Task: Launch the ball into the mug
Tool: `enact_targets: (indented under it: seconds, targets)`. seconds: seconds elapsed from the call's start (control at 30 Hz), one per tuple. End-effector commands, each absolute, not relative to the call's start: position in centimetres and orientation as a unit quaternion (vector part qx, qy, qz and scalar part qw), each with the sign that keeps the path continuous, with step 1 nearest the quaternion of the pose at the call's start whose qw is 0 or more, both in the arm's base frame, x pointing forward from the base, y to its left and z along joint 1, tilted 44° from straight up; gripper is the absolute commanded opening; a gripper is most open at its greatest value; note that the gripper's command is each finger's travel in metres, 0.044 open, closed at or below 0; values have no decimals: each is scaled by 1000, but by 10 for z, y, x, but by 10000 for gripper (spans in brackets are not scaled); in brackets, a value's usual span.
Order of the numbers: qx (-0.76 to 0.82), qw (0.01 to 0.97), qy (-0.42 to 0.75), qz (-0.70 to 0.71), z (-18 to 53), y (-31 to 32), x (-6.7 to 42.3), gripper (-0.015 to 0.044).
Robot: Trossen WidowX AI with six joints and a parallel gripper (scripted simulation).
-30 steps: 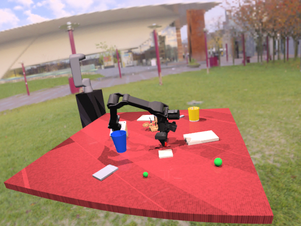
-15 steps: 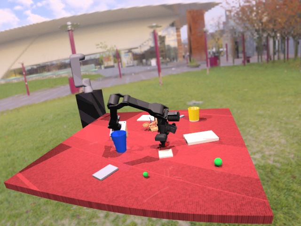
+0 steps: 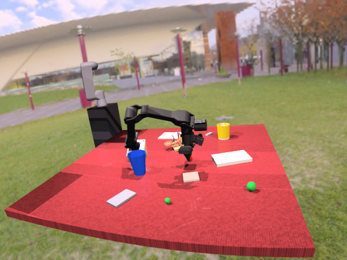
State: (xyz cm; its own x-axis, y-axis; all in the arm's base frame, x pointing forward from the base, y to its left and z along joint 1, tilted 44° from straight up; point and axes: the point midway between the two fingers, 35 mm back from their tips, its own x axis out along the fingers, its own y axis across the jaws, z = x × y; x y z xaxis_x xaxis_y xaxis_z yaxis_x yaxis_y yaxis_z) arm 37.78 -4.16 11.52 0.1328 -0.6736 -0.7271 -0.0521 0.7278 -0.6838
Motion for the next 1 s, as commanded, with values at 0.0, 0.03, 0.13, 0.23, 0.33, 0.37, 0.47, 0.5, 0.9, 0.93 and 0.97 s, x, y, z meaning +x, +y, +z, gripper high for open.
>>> enact_targets:
  seconds: [0.0,0.03,0.13,0.23,0.33,0.37,0.47,0.5,0.9,0.93,0.97]
  targets:
    - [-290,695,619,-225,132,-26,375,0]
    - [-290,695,619,-225,136,-22,374,0]
    - [-290,695,619,-225,150,-9,369,0]
    - [-291,694,619,-225,164,3,363,0]
    - [-292,694,618,-226,175,11,358,0]
    - [-292,694,618,-226,176,12,358,0]
    - [-293,693,620,-224,173,14,358,0]
    - [-294,691,622,-221,170,17,357,0]
    - [-337,632,680,-154,86,88,324,0]
    - [-342,626,685,-149,79,93,320,0]
    - [-346,619,690,-145,72,98,315,0]
